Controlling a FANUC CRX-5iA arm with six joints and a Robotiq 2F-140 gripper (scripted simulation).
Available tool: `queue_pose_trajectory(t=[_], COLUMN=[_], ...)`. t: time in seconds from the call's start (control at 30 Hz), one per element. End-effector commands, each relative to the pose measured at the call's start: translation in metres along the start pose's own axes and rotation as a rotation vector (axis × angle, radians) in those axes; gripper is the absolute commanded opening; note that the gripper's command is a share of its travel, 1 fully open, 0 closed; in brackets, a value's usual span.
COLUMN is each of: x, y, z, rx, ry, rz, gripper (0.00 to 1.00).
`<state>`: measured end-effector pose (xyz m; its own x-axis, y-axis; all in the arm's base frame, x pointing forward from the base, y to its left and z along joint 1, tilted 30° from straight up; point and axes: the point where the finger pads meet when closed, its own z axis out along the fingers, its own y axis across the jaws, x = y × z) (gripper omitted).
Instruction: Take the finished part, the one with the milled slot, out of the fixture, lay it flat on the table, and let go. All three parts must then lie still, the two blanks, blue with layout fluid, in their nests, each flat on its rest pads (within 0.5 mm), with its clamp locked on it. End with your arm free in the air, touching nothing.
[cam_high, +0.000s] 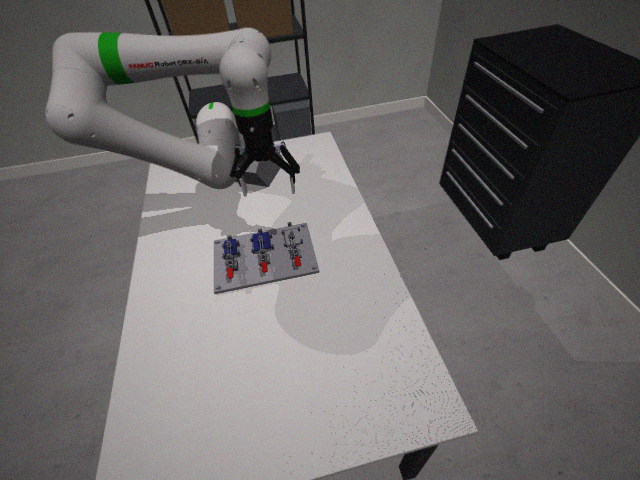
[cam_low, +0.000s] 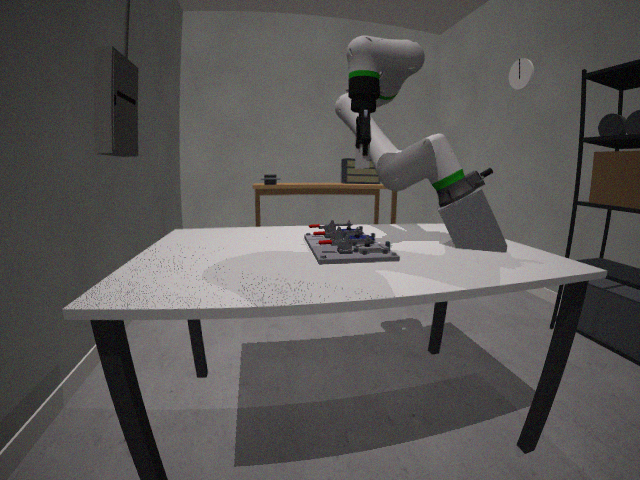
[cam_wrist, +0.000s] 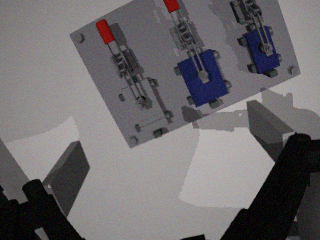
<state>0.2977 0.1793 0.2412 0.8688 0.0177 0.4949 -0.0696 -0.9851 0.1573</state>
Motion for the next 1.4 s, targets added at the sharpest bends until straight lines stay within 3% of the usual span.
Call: queue_pose_trajectory(t=[0.0,0.13,0.53,0.57,1.37], x=[-0.017,-0.035,-0.035,-0.035,-0.035], y=[-0.025,-0.039,-0.039,-0.039,-0.039], z=[0.03,0.053,0.053,0.053,0.053], rx=[0.001,0.002,0.002,0.002,0.002], ry=[-0.008,-0.018,-0.018,-0.018,-0.018], rz=[-0.105,-0.194,-0.195,-0.195,-0.195], gripper=[1.0,1.0,1.0,0.0,0.0])
